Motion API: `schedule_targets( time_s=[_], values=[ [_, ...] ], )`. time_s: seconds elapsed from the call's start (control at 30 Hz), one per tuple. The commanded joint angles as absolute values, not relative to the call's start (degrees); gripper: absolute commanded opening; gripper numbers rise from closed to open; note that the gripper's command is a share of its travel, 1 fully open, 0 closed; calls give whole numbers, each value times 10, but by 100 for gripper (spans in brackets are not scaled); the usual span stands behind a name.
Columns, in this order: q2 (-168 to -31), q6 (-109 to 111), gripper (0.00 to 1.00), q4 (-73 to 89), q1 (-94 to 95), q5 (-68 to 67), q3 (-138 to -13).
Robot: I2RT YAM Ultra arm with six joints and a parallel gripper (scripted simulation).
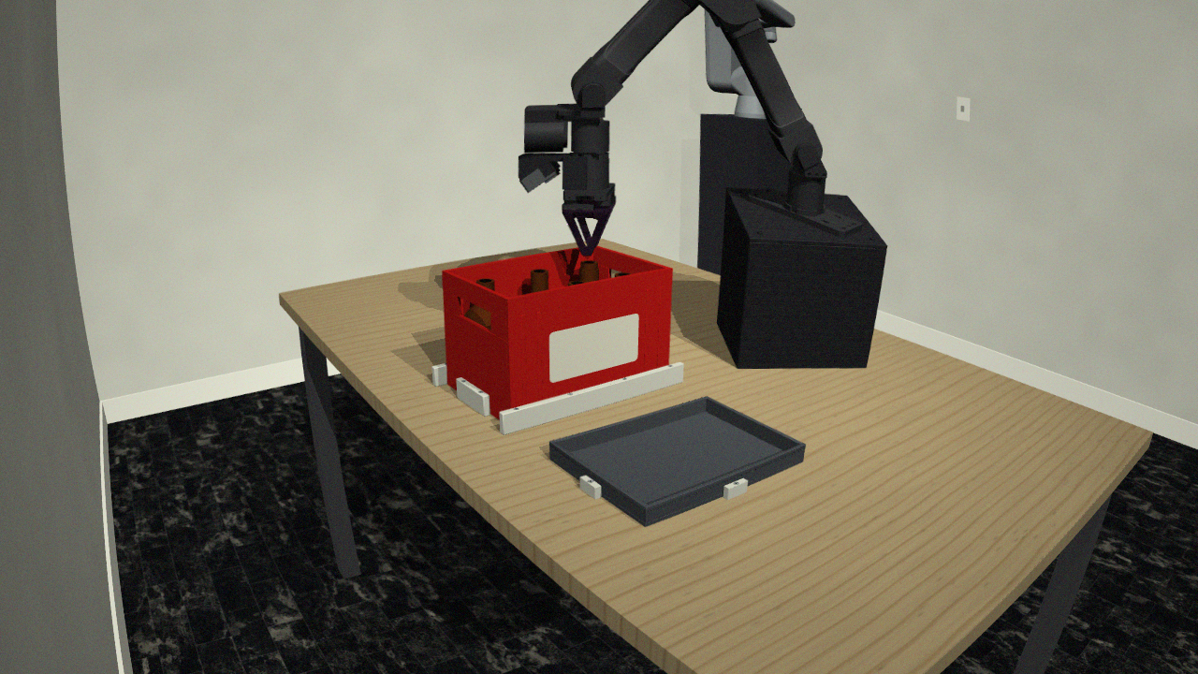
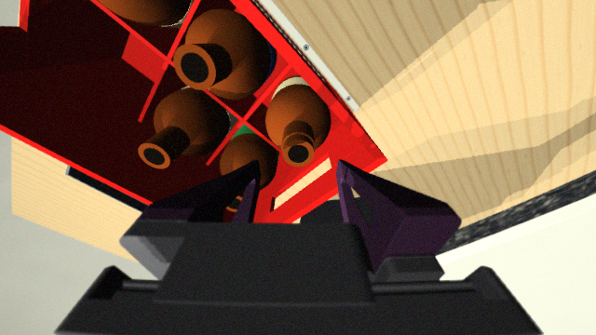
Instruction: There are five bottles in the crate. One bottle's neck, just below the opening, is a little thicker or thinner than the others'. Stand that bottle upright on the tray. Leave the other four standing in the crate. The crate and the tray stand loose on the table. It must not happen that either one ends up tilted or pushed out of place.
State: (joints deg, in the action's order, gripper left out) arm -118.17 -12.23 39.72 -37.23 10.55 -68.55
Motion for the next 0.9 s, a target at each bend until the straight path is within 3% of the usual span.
schedule_targets(
  time_s=[0.0,0.87],
  values=[
    [-1180,-126,61,388,-368,108,-686],
    [-1213,-134,61,344,-362,107,-662]
  ],
)
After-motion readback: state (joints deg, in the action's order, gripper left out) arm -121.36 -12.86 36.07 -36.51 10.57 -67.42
